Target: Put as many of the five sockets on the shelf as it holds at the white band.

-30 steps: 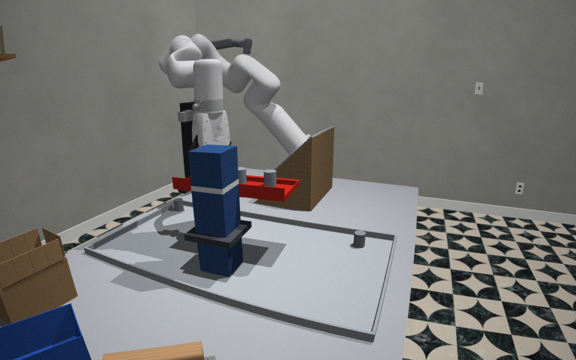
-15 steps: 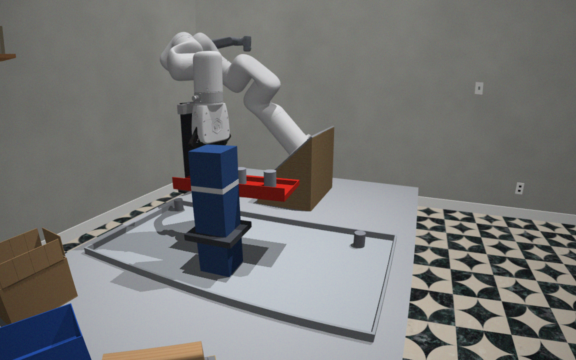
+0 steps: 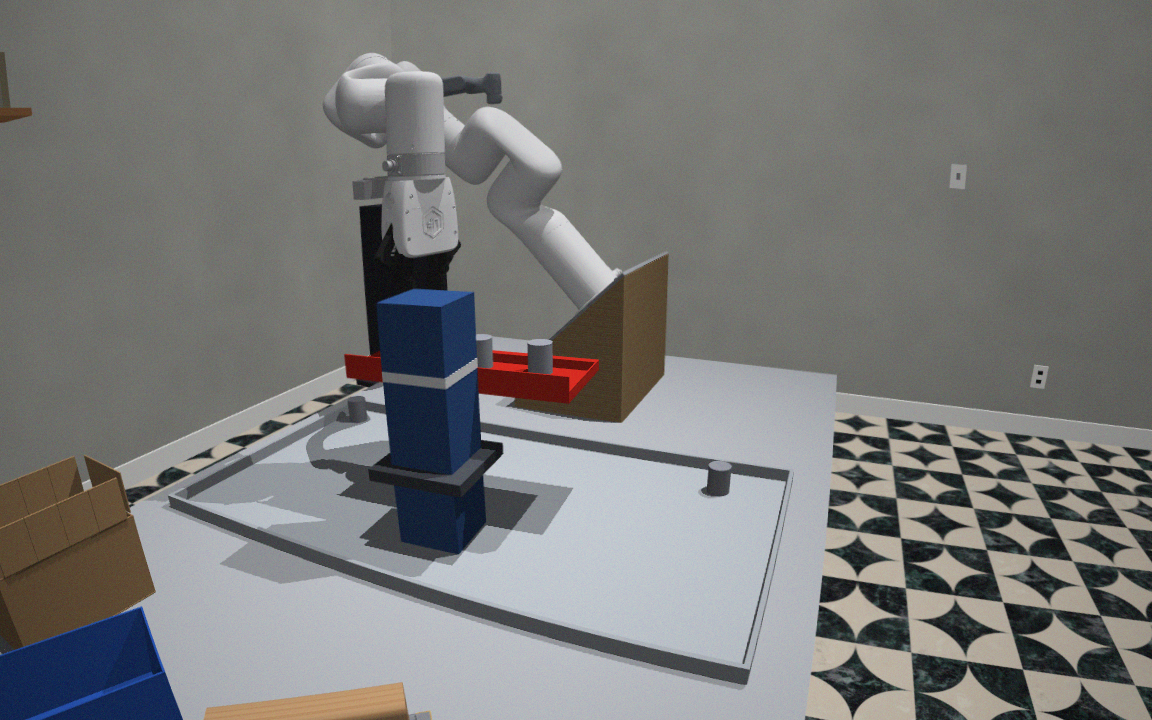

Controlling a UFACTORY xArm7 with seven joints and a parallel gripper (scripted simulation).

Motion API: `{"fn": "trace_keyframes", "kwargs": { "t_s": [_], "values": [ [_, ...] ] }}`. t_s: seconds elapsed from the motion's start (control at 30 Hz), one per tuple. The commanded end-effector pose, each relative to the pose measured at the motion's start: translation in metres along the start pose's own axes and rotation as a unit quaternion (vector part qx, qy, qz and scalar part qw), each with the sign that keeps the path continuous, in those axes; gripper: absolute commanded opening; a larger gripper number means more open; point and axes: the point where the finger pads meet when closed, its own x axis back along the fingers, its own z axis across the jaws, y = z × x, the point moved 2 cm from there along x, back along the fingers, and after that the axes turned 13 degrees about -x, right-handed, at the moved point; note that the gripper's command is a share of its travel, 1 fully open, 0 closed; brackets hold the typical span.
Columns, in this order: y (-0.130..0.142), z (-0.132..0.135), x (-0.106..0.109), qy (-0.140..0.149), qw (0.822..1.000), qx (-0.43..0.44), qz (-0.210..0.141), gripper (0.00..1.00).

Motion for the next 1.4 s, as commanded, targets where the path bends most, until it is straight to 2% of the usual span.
{"fn": "trace_keyframes", "kwargs": {
  "t_s": [0.0, 0.23, 0.77, 0.8, 1.1, 1.37],
  "values": [
    [0.001, -0.001, 0.013, -0.002, 1.000, 0.000, -0.002, 0.52],
    [0.001, -0.001, 0.021, -0.002, 1.000, 0.000, -0.002, 0.52],
    [0.001, -0.001, 0.022, -0.002, 1.000, 0.000, -0.002, 0.52],
    [0.001, -0.001, 0.022, -0.002, 1.000, 0.000, -0.002, 1.00],
    [0.001, 0.002, 0.023, -0.002, 1.000, -0.020, -0.002, 1.00],
    [0.004, 0.015, 0.027, -0.002, 0.992, -0.128, -0.004, 1.00]
  ]
}}
